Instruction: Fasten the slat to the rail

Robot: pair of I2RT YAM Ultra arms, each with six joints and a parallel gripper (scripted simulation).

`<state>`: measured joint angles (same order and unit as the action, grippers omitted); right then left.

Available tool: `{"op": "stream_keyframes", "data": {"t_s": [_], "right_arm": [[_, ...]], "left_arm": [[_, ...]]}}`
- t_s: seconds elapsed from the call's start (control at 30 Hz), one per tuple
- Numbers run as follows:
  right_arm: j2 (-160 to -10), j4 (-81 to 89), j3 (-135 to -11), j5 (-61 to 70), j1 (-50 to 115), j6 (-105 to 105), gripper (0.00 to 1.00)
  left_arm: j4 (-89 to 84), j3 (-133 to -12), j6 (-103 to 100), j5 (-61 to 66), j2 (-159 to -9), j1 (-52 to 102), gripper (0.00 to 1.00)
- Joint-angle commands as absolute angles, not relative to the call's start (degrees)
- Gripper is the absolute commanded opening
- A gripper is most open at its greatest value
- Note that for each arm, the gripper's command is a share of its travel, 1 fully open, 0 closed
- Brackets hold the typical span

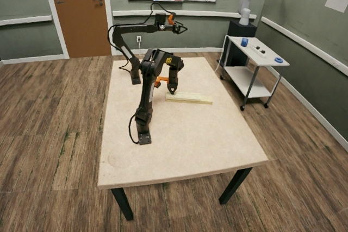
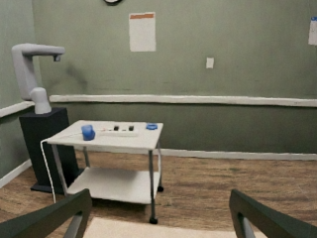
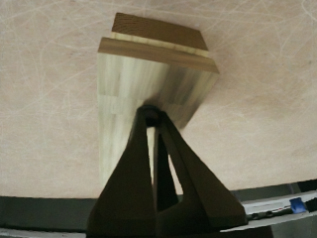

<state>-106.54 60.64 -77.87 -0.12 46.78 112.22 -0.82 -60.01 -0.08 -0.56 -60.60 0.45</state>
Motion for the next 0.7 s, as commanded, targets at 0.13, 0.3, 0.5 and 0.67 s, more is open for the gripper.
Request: {"op": "stream_keyframes", "data": {"t_s": [0.13,0.3,0.5,0.67], "right_arm": [[-106.1,60.5,-77.32,0.4,46.96,102.73,0.12],[-106.11,60.5,-77.33,0.42,46.95,97.06,0.12],[-106.1,60.48,-77.31,0.38,46.97,92.38,0.12],[-106.11,60.48,-77.31,0.41,46.96,86.74,0.12]], "left_arm": [[0.26,-60.3,0.01,-0.03,-59.85,0.02,1.0],[0.26,-60.3,0.01,-0.03,-59.85,0.02,1.0],[0.26,-60.3,0.01,-0.03,-59.85,0.02,1.0],[0.26,-60.3,0.01,-0.03,-59.85,0.02,1.0]]}}
